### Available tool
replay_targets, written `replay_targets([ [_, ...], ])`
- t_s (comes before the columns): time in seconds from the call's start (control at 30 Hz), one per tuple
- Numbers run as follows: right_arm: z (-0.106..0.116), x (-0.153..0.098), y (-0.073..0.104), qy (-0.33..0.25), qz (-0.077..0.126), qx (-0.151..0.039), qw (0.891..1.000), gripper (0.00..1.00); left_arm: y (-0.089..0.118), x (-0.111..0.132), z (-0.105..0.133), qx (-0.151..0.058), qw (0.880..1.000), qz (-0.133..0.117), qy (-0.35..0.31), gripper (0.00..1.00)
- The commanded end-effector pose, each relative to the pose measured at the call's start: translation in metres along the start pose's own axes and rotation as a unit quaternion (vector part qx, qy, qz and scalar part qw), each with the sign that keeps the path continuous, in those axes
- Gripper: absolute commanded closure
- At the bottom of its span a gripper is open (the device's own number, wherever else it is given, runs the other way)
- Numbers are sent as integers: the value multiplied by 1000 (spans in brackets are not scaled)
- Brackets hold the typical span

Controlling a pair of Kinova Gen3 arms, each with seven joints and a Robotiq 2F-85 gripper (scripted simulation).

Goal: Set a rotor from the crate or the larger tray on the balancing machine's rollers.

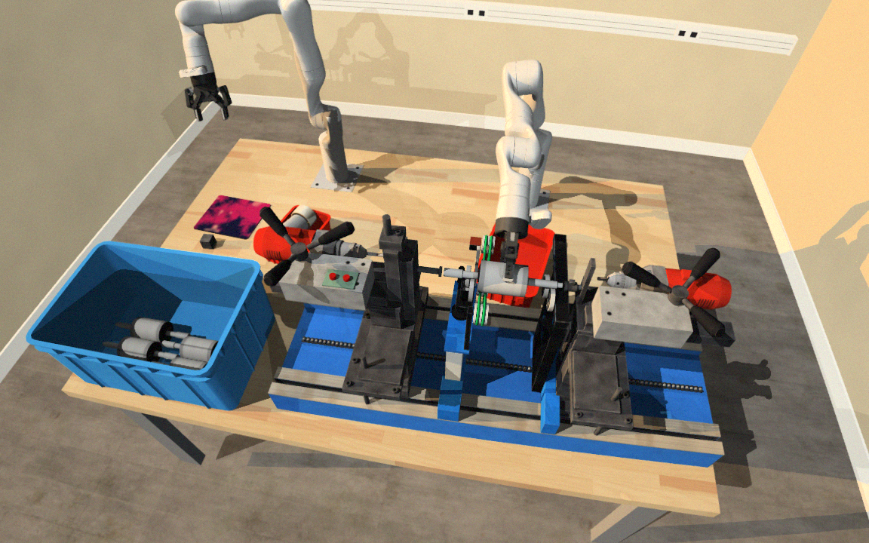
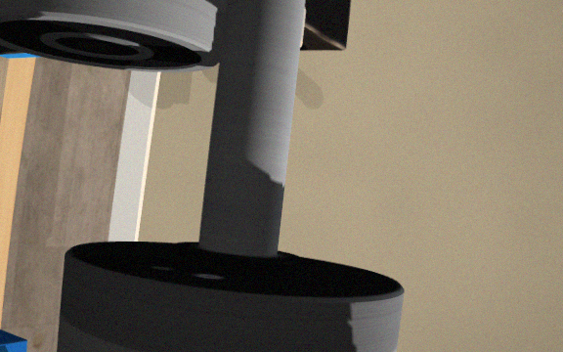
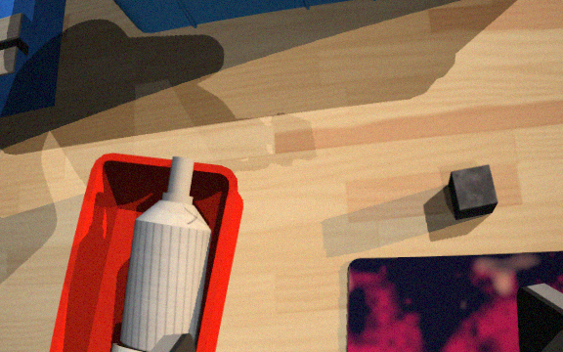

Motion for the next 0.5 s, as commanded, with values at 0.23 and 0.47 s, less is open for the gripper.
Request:
replay_targets([
  [0.23, 0, 0, 1, 0, 0, 1, 1000, 2, 1, 1, 0, 0, 1000, 1, 0, 2],
  [0.47, 0, 0, 1, 0, 0, 1, 1000, 2, 4, 1, 0, 0, 1000, 1, 0, 2],
])
Point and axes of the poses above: on each arm, the point where the finger pads meet when closed, its own y axis back along the fingers, its own x axis across the jaws, z = x × y, the point moved 7 cm from there along y, back along the fingers, and after that the axes turned 1 degree about -y, right-handed, at the moved point
